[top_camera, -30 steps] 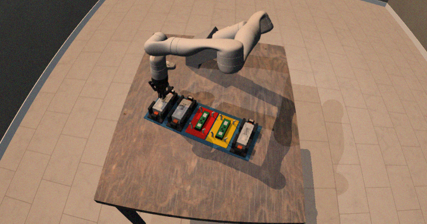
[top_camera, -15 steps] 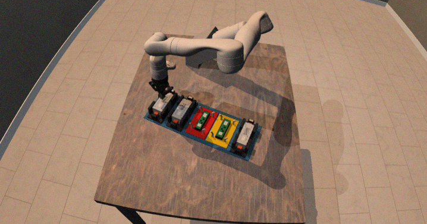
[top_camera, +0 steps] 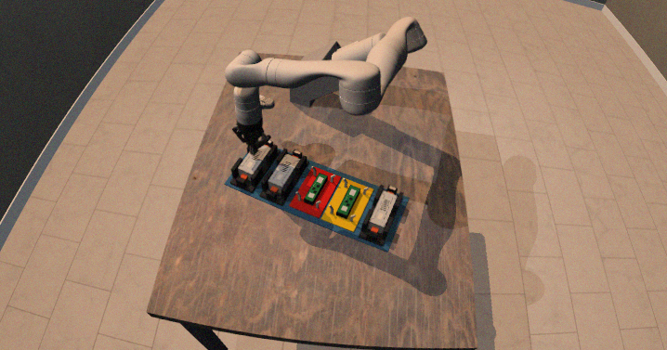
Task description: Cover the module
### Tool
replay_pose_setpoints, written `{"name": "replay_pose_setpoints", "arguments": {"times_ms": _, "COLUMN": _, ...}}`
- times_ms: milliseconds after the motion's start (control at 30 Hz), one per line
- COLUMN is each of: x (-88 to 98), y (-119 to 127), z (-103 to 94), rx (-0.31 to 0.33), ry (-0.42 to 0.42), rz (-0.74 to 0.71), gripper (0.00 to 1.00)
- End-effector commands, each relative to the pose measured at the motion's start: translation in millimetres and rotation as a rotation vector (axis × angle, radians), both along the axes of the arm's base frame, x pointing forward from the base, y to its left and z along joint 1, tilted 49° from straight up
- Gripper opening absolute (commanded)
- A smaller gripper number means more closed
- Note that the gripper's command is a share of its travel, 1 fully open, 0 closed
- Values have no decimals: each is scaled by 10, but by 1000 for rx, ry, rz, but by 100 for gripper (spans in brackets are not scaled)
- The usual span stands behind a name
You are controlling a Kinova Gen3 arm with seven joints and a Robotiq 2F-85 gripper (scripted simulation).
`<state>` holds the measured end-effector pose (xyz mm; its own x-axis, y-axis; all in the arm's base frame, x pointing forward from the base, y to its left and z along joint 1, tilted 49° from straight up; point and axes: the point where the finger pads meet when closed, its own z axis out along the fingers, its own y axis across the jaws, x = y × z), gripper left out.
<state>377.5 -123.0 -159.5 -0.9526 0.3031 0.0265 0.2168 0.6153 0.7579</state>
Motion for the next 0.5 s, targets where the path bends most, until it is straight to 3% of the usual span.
{"name": "replay_pose_setpoints", "arguments": {"times_ms": 0, "x": 2, "y": -10, "z": 4, "rx": -1, "ry": -1, "rz": -1, "gripper": 0}}
{"name": "replay_pose_setpoints", "arguments": {"times_ms": 67, "x": 2, "y": -10, "z": 4, "rx": -1, "ry": -1, "rz": -1, "gripper": 0}}
{"name": "replay_pose_setpoints", "arguments": {"times_ms": 100, "x": 2, "y": -10, "z": 4, "rx": -1, "ry": -1, "rz": -1, "gripper": 100}}
{"name": "replay_pose_setpoints", "arguments": {"times_ms": 467, "x": 2, "y": -10, "z": 4, "rx": -1, "ry": -1, "rz": -1, "gripper": 100}}
